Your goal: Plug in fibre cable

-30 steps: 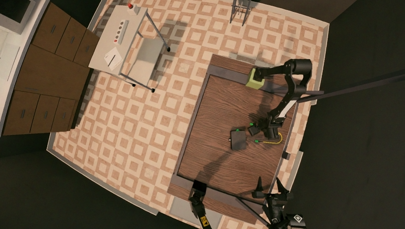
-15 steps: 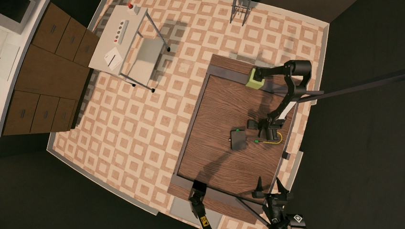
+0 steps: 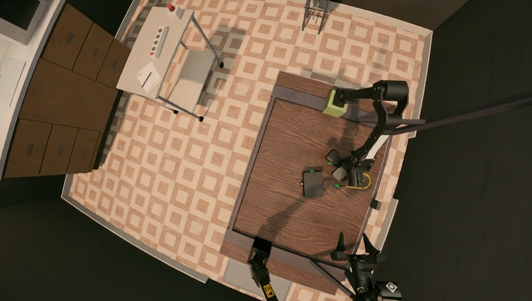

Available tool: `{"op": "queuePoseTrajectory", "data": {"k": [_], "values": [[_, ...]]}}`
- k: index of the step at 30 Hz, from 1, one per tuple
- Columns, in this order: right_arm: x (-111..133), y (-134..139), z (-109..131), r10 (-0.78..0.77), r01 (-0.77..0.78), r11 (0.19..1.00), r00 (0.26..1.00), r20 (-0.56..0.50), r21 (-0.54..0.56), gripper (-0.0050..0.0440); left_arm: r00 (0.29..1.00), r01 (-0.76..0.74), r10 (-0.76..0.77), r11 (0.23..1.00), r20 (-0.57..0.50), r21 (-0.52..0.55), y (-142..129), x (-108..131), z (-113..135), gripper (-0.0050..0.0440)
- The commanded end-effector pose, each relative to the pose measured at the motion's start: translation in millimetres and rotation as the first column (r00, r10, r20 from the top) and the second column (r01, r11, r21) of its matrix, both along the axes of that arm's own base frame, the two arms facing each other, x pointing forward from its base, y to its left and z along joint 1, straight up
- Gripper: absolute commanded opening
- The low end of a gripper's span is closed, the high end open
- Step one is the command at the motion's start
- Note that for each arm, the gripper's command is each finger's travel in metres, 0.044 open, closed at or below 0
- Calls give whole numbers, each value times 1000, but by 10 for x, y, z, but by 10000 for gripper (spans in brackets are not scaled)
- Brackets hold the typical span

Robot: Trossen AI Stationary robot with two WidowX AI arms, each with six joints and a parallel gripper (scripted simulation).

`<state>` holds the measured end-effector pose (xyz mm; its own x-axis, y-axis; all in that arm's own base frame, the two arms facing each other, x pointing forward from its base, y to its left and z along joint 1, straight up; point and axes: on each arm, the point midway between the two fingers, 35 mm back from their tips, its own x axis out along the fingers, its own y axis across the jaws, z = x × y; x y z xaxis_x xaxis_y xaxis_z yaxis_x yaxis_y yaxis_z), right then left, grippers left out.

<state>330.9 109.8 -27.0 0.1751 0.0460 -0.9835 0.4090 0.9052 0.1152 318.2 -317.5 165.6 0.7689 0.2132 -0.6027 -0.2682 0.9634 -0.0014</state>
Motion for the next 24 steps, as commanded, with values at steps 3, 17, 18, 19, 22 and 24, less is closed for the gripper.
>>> {"op": "queuePoseTrajectory", "data": {"k": [3,17,18,19,22,24], "values": [[41,-3,73,-299,301,953,953,-46,48,146,1000,-1,1,1000,14,-22,-4,0,103,440],[-6,-5,89,-740,752,658,655,-151,40,146,1000,-1,1,1000,14,-22,-4,0,103,440],[-9,5,55,-756,767,641,637,-151,23,146,1000,-1,1,1000,14,-22,-4,0,103,440],[-13,0,14,-774,784,620,614,-152,8,146,1000,-1,1,1000,14,-22,-4,0,103,440],[-46,-92,-88,-834,842,539,529,-157,-23,146,1000,-1,1,1000,14,-22,-4,0,103,440],[-27,-115,-92,-868,877,480,470,-160,-25,146,1000,-1,1,1000,14,-22,-4,0,103,440]]}}
